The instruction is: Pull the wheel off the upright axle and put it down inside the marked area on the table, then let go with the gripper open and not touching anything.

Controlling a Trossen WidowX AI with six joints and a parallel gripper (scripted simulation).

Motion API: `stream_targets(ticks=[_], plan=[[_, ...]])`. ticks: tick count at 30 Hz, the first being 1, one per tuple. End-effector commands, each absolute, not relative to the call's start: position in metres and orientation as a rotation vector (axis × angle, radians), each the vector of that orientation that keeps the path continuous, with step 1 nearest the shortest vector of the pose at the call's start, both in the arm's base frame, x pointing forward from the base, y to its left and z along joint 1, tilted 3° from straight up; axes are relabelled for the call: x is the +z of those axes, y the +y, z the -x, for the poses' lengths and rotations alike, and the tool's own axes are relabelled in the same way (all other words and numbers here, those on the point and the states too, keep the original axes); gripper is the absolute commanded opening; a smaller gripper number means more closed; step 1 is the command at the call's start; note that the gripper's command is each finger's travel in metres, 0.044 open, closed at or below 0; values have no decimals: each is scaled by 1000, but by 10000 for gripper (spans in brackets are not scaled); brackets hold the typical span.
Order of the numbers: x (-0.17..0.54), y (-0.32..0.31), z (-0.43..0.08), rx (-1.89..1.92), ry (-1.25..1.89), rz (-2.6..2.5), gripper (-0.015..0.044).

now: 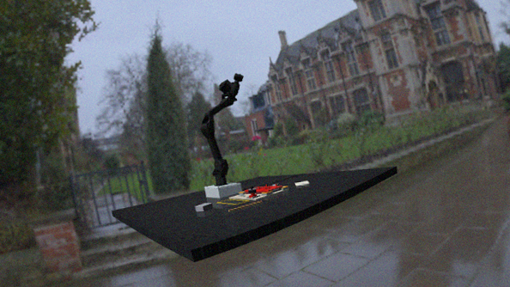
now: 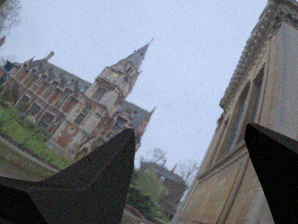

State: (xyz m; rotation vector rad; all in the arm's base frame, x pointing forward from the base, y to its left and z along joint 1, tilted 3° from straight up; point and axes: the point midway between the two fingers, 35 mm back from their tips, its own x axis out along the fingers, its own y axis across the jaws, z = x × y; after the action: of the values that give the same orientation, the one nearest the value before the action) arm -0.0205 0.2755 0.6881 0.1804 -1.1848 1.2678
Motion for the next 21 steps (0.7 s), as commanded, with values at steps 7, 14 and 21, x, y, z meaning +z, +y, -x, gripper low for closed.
stream_targets(ticks=[7,14,21], plan=[[644,331,-39,1250,-980,20,300],[609,357,-90,1209,-823,140,300],[571,370,-145,1153,-655,238,300]])
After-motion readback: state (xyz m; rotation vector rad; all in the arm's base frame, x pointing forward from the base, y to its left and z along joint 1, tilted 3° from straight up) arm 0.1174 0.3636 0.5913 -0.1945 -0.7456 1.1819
